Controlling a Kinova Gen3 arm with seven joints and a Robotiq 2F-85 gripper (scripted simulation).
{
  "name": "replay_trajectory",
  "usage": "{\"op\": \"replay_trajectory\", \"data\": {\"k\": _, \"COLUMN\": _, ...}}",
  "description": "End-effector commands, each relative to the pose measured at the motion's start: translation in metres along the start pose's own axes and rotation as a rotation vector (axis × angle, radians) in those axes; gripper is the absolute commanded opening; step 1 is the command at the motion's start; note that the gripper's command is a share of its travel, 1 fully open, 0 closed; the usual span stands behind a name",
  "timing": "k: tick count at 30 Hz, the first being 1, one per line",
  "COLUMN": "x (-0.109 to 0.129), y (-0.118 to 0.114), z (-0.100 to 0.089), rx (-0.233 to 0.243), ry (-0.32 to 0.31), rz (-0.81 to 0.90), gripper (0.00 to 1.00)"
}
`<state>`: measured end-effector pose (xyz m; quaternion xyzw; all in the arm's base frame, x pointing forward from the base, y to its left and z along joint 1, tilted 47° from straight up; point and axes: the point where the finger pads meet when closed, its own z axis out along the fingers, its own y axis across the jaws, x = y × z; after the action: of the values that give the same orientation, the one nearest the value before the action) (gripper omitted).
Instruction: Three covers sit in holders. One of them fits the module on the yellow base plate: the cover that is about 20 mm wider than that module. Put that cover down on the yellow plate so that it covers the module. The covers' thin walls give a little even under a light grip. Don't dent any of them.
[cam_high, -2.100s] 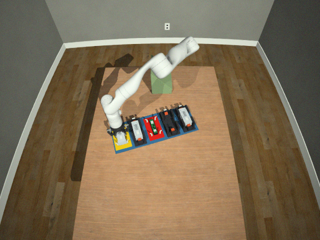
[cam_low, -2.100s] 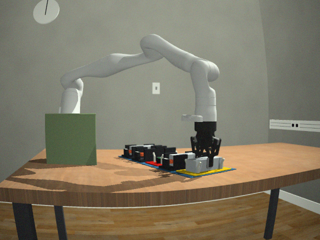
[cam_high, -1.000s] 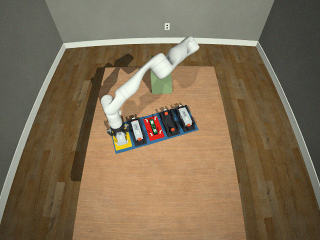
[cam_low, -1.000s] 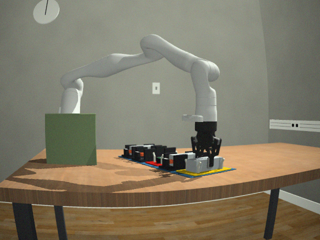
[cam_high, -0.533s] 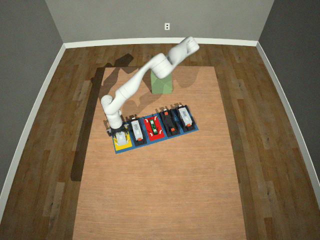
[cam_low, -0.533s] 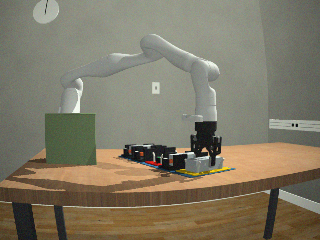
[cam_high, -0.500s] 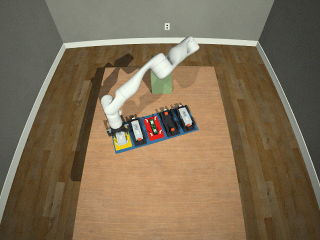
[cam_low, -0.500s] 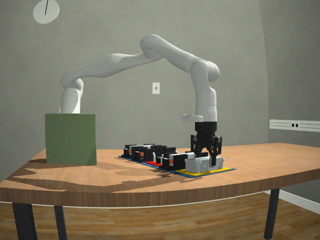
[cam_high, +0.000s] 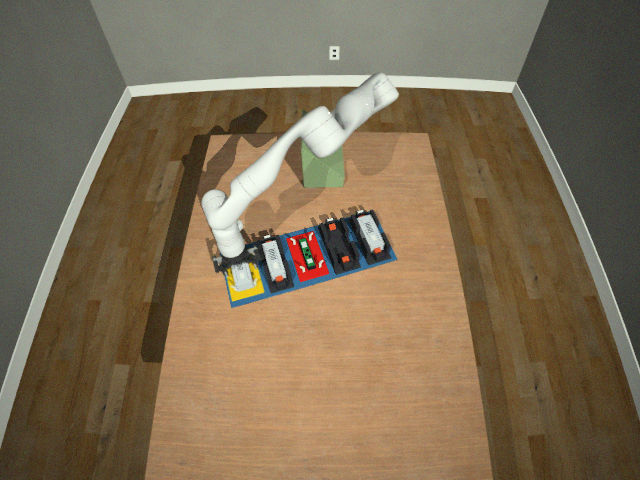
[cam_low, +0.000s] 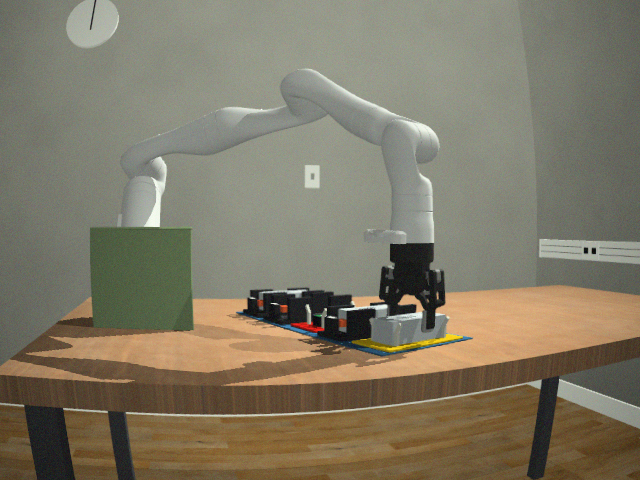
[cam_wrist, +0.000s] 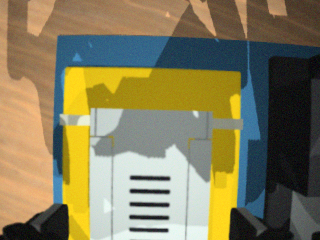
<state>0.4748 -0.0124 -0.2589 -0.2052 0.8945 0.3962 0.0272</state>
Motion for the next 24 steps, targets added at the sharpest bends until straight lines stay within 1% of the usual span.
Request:
{"op": "replay_trajectory", "data": {"k": 1, "x": -0.001, "y": -0.001, "z": -0.001, "rx": 0.002, "ry": -0.001, "rz": 0.000, "gripper": 1.00}}
{"op": "replay_trajectory", "data": {"k": 9, "x": -0.001, "y": -0.001, "z": -0.001, "rx": 0.002, "ry": -0.001, "rz": 0.000, "gripper": 1.00}}
{"op": "replay_trajectory", "data": {"k": 19, "x": 0.000, "y": -0.001, "z": -0.061, "rx": 0.002, "ry": -0.001, "rz": 0.000, "gripper": 1.00}}
{"op": "replay_trajectory", "data": {"k": 24, "x": 0.000, "y": -0.001, "z": -0.061, "rx": 0.002, "ry": -0.001, "rz": 0.000, "gripper": 1.00}}
